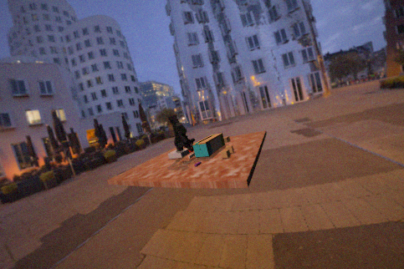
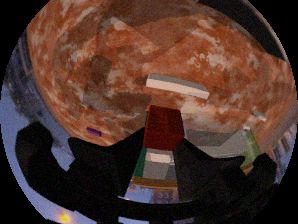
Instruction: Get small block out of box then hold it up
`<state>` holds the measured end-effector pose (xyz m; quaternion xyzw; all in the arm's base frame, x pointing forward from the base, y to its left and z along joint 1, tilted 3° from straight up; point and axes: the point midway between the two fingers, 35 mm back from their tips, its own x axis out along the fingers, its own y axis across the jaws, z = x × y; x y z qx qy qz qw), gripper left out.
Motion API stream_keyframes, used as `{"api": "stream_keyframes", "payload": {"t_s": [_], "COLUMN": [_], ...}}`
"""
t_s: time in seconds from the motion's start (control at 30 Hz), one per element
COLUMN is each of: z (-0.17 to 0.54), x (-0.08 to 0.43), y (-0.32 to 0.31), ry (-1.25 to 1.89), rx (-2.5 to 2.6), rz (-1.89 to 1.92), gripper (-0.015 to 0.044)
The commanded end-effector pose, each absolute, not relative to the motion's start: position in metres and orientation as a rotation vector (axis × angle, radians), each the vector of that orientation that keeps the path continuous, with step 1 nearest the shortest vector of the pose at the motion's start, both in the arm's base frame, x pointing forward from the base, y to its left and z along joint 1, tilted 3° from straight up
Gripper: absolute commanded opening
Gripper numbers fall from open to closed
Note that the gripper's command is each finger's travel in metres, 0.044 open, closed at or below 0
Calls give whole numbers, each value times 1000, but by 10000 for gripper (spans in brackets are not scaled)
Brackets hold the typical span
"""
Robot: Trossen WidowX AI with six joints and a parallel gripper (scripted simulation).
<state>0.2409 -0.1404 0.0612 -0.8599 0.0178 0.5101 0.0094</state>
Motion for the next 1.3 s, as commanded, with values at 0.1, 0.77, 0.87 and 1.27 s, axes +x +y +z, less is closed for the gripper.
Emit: {"api": "stream_keyframes", "payload": {"t_s": [0.1,0.77,0.87,1.27], "z": [81,166,166,166], "x": [238,215,215,215], "y": [-140,-130,-130,-130], "ry": [137,627,627,627], "rx": [-2655,-2457,-2457,-2457], "rz": [1578,1330,1330,1330], "gripper": [0,0,0,0]}}
